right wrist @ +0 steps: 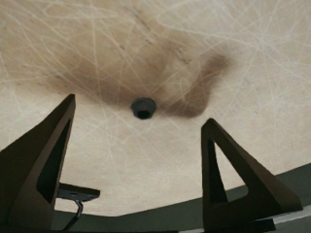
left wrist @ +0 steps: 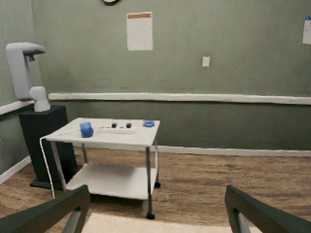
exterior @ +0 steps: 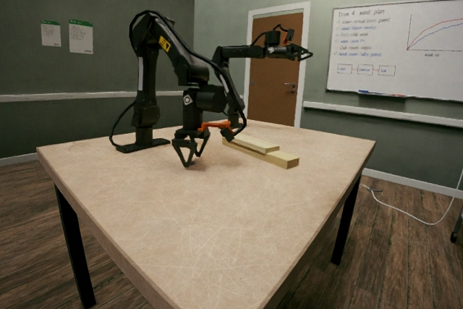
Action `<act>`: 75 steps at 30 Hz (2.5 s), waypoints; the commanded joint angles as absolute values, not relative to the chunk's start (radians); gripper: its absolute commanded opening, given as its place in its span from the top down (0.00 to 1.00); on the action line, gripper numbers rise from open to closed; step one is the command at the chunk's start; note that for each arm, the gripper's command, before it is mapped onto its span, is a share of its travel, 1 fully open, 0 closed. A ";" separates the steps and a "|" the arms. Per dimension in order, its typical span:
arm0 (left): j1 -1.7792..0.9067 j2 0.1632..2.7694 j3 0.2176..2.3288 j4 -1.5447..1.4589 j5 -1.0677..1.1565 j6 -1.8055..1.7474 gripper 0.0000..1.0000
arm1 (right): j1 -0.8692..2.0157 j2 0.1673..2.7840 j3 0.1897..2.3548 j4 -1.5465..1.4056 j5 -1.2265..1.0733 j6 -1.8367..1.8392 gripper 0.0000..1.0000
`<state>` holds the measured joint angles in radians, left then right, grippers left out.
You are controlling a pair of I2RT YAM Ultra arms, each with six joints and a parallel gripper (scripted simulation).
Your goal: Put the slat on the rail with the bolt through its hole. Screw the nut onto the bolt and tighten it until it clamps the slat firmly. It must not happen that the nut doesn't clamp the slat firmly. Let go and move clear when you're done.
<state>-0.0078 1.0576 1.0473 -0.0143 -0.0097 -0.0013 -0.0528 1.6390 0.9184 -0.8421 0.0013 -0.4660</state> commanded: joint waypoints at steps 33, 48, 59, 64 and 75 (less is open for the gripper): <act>0.000 1.045 1.052 0.005 0.000 0.000 0.00 | -0.053 1.643 0.910 -0.822 0.001 -0.466 0.88; 0.000 1.045 1.052 0.005 0.000 0.000 0.00 | -0.053 1.643 0.910 -0.822 0.001 -0.466 0.88; 0.000 1.045 1.052 0.005 0.000 0.000 0.00 | -0.053 1.630 0.930 -0.853 0.001 -0.467 0.88; 0.000 1.045 1.052 0.005 0.000 0.000 0.00 | -0.054 1.624 0.940 -0.869 0.001 -0.467 0.88; 0.000 1.045 1.052 0.005 0.000 0.000 0.00 | -0.055 1.603 0.978 -0.930 0.001 -0.469 0.88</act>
